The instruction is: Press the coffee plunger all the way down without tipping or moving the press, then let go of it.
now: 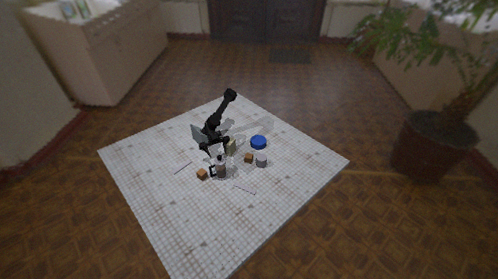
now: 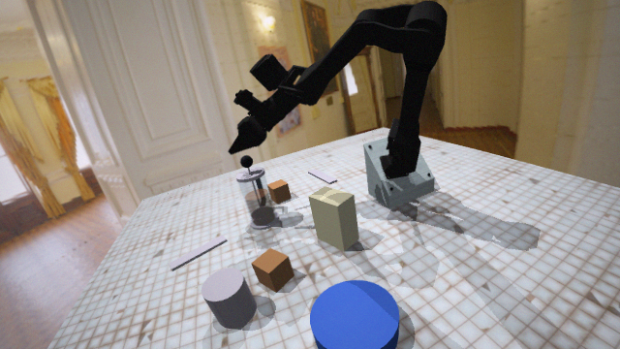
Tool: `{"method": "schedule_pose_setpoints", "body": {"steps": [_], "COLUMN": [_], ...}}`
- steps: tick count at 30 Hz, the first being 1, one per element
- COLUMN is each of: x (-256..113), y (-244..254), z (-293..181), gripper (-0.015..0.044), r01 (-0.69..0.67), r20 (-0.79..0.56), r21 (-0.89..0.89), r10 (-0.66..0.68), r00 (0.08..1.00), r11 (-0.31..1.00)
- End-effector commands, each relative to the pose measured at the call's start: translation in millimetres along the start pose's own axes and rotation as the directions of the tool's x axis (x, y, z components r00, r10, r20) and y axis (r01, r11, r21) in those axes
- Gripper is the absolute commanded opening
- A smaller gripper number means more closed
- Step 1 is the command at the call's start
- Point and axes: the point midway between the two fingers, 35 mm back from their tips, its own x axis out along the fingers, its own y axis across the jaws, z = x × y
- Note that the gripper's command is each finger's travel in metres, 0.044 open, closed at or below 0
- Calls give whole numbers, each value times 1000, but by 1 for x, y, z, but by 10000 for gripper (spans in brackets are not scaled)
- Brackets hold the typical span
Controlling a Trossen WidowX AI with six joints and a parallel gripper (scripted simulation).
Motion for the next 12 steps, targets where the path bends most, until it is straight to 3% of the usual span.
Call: {"method": "schedule_pose_setpoints", "body": {"steps": [1,12], "x": [-33,-34], "y": [7,7], "z": [28,28], "gripper": [440,440], "r01": [-10,-11], "r20": [3,3], "r21": [-10,-10], "r10": [10,11], "r00": [1000,1000], "r11": [1000,1000]}}
